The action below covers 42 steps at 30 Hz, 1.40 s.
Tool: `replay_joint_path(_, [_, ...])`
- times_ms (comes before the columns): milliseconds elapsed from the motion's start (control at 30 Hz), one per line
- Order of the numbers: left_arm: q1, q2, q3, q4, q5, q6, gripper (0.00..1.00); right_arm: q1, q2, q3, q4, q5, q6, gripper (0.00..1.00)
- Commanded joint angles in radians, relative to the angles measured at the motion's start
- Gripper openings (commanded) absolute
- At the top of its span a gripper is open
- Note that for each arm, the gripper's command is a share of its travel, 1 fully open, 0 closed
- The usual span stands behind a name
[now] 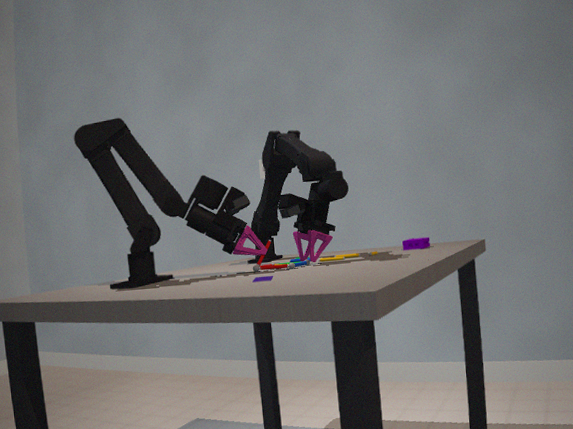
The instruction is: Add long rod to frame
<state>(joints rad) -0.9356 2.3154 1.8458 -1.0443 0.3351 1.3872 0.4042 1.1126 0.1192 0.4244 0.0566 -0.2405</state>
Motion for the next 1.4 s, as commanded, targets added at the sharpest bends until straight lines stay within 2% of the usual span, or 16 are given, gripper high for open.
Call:
replay_joint_path(0, [-0.014,0.001,-0.015,0.030,0.009,-0.010,0.44,-0.003,0.001,0.005,0.034,-0.004,-0.002,0.00])
replay_joint_path(333, [-0.006,-0.016,-0.014,0.023,0.015,-0.002,0.44,-0.003,0.001,0.005,0.034,-0.004,-0.002,0.00])
replay_joint_path(367, [0.006,-0.003,-0.006,0.031,0.015,0.009,0.36,-0.003,0.001,0.005,0.034,-0.004,-0.002,0.00])
replay_joint_path(500, [0.000,-0.003,-0.006,0.022,0.009,0.003,0.36,-0.003,0.001,0.005,0.034,-0.004,-0.002,0.00])
replay_joint_path(533, [0.000,-0.003,-0.006,0.022,0.009,0.003,0.32,-0.003,0.001,0.005,0.034,-0.004,-0.002,0.00])
replay_joint_path(600, [0.000,-0.003,-0.006,0.022,0.009,0.003,0.32,-0.003,0.001,0.005,0.034,-0.004,-0.002,0.00])
replay_joint_path(633, [0.000,-0.003,-0.006,0.022,0.009,0.003,0.28,-0.003,0.001,0.005,0.034,-0.004,-0.002,0.00])
replay_joint_path(700, [0.000,-0.003,-0.006,0.022,0.009,0.003,0.28,-0.003,0.001,0.005,0.034,-0.004,-0.002,0.00])
replay_joint_path(733, [0.000,-0.003,-0.006,0.022,0.009,0.003,0.23,-0.003,0.001,0.005,0.034,-0.004,-0.002,0.00])
replay_joint_path(900, [0.000,-0.003,-0.006,0.022,0.009,0.003,0.19,-0.003,0.001,0.005,0.034,-0.004,-0.002,0.00])
replay_joint_path(933, [0.000,-0.003,-0.006,0.022,0.009,0.003,0.15,-0.003,0.001,0.005,0.034,-0.004,-0.002,0.00])
replay_joint_path(1067, [0.000,-0.003,-0.006,0.022,0.009,0.003,0.15,-0.003,0.001,0.005,0.034,-0.004,-0.002,0.00])
replay_joint_path(1367, [0.000,-0.003,-0.006,0.022,0.009,0.003,0.02,-0.003,0.001,0.005,0.034,-0.004,-0.002,0.00])
